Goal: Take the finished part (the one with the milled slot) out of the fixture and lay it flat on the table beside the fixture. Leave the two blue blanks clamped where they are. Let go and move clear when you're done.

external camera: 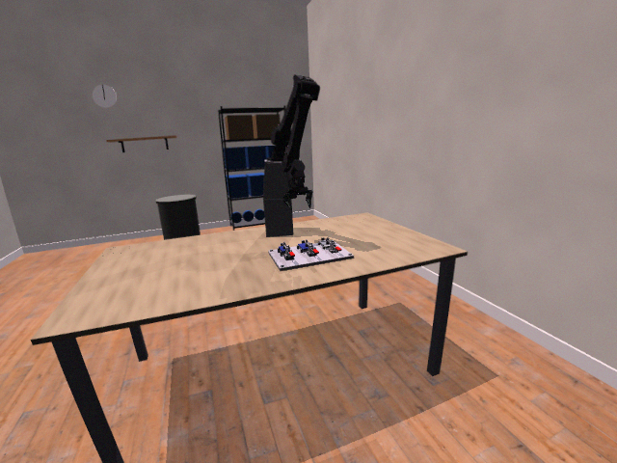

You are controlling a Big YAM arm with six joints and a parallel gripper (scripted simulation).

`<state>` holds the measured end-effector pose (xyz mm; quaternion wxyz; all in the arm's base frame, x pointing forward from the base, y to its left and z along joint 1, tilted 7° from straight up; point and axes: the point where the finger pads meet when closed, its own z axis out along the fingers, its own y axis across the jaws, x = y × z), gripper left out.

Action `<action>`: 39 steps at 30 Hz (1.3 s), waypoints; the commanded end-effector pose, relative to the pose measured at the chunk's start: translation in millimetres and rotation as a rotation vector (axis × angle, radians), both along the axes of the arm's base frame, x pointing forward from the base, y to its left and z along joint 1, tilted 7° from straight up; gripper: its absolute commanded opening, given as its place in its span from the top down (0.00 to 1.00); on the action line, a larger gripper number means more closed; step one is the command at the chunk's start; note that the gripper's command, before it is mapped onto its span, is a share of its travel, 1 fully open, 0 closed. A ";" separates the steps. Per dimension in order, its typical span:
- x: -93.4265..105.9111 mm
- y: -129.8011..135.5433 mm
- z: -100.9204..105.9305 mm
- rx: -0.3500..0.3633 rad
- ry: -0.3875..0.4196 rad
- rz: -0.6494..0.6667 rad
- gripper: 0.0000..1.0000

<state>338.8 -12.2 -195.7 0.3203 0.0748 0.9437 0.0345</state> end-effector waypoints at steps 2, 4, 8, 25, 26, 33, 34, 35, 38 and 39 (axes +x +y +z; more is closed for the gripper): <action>-2.9 -5.2 -3.6 -0.010 0.002 -0.007 0.00; -2.9 -5.1 -4.1 -0.009 0.004 -0.006 0.00; 3.0 4.4 -4.8 0.007 0.019 0.005 0.00; 18.1 28.0 -33.8 0.063 0.259 0.008 0.00; 21.2 29.3 -32.6 0.063 0.247 0.012 0.00; 27.9 30.2 -31.8 0.064 0.235 0.014 0.00; 27.8 30.4 -31.8 0.064 0.235 0.015 0.00; 27.6 30.6 -31.9 0.064 0.236 0.015 0.00; 27.7 31.0 -31.6 0.065 0.236 0.016 0.00; 27.7 31.0 -31.6 0.065 0.236 0.016 0.00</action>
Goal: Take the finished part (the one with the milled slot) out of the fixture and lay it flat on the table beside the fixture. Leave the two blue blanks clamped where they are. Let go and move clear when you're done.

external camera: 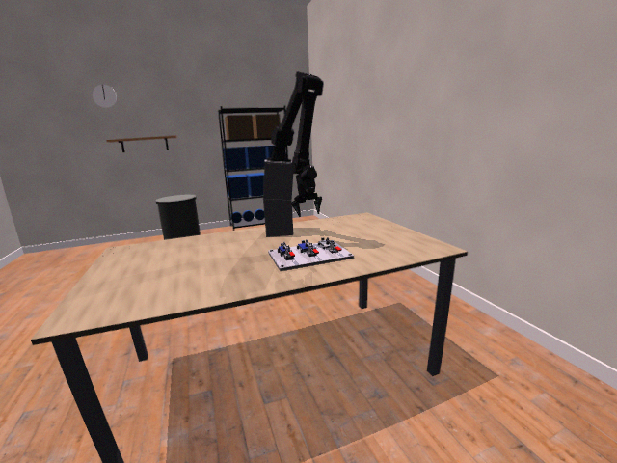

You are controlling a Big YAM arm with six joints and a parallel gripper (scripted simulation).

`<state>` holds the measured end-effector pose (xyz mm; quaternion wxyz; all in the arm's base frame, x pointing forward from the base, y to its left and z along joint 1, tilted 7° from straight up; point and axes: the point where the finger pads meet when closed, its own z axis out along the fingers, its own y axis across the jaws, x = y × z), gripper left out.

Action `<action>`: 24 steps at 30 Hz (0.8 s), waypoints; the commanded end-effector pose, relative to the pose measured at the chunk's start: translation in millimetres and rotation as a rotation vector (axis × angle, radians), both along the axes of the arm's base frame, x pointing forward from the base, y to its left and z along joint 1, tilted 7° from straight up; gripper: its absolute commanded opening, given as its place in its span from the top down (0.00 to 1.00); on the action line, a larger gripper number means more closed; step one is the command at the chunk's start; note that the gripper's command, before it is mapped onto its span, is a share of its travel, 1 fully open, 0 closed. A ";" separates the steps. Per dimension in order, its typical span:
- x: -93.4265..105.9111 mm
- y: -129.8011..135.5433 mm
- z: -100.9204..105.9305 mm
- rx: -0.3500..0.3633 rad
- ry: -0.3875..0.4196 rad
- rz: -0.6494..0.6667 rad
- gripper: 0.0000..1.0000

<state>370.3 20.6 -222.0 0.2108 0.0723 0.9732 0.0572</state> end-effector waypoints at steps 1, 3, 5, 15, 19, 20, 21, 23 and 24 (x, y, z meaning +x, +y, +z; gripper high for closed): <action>-3.6 -1.6 -4.9 0.007 0.014 -0.014 0.00; 19.3 18.9 6.8 0.023 0.065 0.009 0.00; 30.4 33.5 12.3 0.032 0.142 0.016 0.00; 7.8 21.3 -3.4 0.026 0.197 -0.011 0.00; 24.3 26.6 -0.1 0.027 0.152 0.005 0.00; 24.3 26.6 -0.1 0.027 0.152 0.005 0.00; 22.2 26.4 -0.8 0.026 0.161 0.005 0.00; 17.5 26.0 -1.5 0.026 0.170 0.005 0.00; 16.4 26.2 -1.6 0.026 0.172 0.005 0.00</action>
